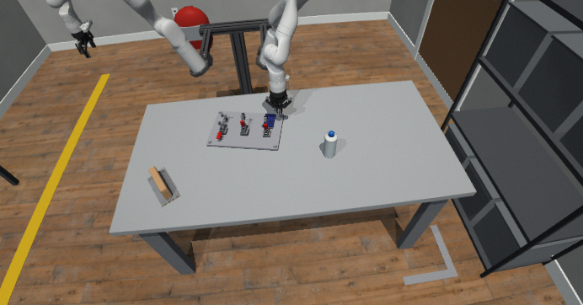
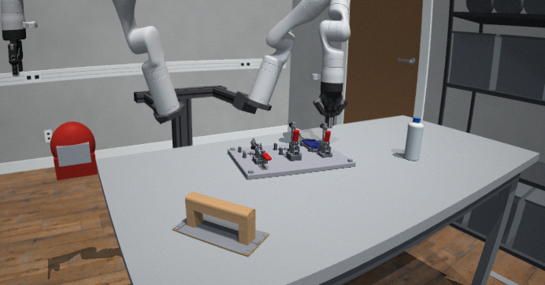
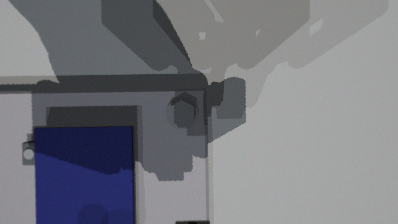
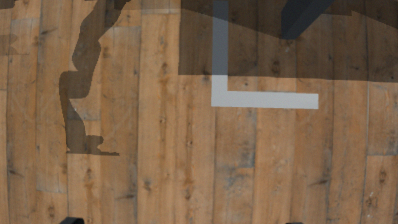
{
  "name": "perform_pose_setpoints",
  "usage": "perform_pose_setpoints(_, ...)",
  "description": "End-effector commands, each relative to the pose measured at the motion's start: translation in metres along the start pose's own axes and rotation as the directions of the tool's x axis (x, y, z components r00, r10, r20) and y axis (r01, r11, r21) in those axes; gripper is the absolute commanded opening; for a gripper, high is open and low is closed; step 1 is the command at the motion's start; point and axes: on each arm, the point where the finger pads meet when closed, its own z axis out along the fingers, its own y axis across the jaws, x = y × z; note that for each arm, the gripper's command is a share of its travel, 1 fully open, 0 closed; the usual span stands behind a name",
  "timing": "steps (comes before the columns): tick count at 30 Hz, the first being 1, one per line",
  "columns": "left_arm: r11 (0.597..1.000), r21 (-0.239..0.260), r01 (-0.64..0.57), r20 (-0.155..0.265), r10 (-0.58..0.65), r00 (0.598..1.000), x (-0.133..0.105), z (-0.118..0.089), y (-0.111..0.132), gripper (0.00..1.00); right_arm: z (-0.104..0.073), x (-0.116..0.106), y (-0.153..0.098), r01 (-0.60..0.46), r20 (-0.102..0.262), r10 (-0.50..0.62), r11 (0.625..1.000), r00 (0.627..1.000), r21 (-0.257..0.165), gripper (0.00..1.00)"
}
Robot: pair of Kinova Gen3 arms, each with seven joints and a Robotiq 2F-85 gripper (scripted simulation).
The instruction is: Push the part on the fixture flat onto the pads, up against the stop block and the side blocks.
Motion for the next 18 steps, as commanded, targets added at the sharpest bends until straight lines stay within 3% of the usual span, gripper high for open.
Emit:
perform_pose_setpoints(1,1.0,0.0,0.0,0.001,0.0,1.0,-0.001,-0.018,0.0,0.099,-0.001,0.0,0.0,0.0,0.002,0.0,1.0,1.0,-0.001,1.0)
perform_pose_setpoints(9,1.0,0.0,0.0,0.001,0.0,1.0,-0.001,-0.062,0.0,0.099,-0.001,0.0,0.0,0.0,0.002,0.0,1.0,1.0,-0.001,1.0)
perform_pose_setpoints(11,1.0,0.0,0.0,0.001,0.0,1.0,-0.001,-0.062,0.0,0.099,-0.001,0.0,0.0,0.0,0.002,0.0,1.0,1.0,-0.001,1.0)
perform_pose_setpoints(18,1.0,0.0,0.0,0.001,0.0,1.0,0.0,-0.095,0.0,0.099,-0.001,0.0,0.0,0.0,0.002,0.0,1.0,1.0,-0.001,1.0)
